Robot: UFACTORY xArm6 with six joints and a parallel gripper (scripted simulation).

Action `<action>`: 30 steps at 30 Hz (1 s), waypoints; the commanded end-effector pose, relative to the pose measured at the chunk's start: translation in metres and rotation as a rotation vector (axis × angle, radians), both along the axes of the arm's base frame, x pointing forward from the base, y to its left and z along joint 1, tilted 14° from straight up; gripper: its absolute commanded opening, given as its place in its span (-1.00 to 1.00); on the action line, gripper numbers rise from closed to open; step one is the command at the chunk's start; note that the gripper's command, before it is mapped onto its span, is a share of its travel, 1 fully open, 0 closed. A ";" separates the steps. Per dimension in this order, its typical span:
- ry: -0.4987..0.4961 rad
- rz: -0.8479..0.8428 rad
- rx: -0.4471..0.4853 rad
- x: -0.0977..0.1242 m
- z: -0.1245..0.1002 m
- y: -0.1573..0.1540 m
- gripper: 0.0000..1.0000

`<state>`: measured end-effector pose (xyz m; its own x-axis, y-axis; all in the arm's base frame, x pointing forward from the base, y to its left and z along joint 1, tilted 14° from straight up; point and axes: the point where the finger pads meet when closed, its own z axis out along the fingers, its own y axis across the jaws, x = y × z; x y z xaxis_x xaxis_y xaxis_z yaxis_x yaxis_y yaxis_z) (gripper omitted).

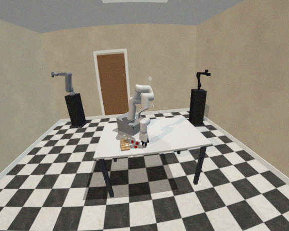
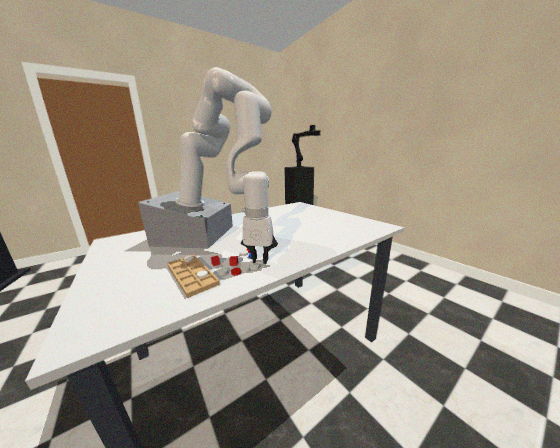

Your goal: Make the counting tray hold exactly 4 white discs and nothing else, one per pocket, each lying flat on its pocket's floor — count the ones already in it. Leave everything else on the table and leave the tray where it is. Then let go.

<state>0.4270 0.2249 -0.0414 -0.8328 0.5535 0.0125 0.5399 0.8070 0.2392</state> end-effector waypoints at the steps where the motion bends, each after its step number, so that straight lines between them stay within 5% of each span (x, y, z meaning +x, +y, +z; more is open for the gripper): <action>1: -0.003 -0.001 0.001 0.001 0.001 0.001 -1.00; 6: -0.003 -0.001 0.003 0.000 0.011 -0.001 -1.00; 15: -0.003 0.000 0.003 -0.011 0.092 -0.020 -1.00; 22: -0.003 -0.001 0.001 -0.008 0.096 -0.027 -1.00; 30: -0.001 -0.001 -0.001 0.055 0.080 -0.203 -1.00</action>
